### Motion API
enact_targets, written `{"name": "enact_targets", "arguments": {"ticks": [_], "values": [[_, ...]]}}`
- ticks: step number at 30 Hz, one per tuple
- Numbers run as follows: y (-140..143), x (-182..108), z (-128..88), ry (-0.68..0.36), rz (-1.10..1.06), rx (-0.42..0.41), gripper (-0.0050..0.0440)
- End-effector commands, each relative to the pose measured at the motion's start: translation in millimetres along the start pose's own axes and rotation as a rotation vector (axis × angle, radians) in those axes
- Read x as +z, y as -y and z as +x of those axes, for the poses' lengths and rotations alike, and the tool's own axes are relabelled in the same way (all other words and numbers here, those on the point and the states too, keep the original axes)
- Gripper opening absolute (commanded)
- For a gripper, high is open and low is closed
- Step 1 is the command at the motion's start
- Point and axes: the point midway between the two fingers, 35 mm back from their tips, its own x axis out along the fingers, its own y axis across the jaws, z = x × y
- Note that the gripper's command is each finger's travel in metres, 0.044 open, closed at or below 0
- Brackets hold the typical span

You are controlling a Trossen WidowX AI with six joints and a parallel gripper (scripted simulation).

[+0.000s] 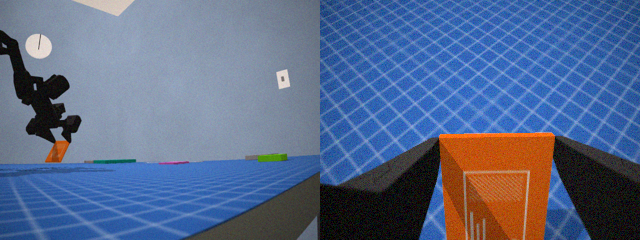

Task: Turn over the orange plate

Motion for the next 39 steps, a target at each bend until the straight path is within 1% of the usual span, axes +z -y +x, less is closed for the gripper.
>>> {"name": "enact_targets", "arguments": {"ticks": [1,23,26,30,33,39], "values": [[5,11,-2,0.018,-0.036,-0.011,0.0291],[5,11,-2,0.018,-0.037,-0.012,0.0291],[6,11,-3,-0.001,-0.039,-0.018,0.0291],[6,10,-6,-0.052,-0.039,-0.019,0.0291],[5,8,-11,-0.049,-0.039,-0.011,0.0291],[6,6,-12,-0.068,-0.039,-0.02,0.0291]]}}
